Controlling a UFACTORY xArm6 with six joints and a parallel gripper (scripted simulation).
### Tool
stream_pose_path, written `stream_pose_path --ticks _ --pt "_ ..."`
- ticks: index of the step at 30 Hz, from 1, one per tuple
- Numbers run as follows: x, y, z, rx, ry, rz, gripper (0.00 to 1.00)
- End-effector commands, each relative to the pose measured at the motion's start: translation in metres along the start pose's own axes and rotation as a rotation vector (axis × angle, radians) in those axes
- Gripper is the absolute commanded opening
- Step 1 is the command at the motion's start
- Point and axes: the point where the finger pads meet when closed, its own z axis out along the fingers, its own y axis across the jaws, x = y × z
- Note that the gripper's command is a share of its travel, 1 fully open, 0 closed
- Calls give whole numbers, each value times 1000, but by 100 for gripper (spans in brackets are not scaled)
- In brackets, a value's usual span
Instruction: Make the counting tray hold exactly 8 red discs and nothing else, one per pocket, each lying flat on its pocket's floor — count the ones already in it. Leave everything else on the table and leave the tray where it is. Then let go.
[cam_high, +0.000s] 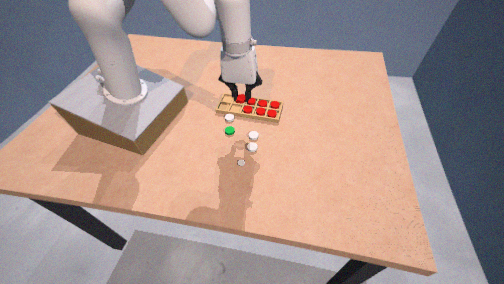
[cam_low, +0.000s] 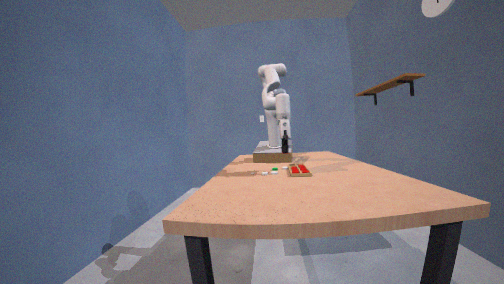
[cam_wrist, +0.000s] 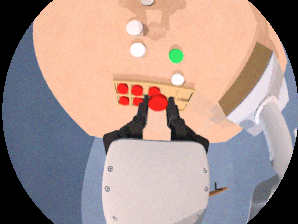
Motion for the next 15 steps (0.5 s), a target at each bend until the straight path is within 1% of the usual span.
stream_pose_path --ticks 1,6,12,15 --pt "-4 3 -2 -2 0 1 0" --pt "-44 36 -17 -2 -1 1 0" --pt "-47 39 -17 -1 0 1 0" --pt "-46 38 -8 0 2 2 0"
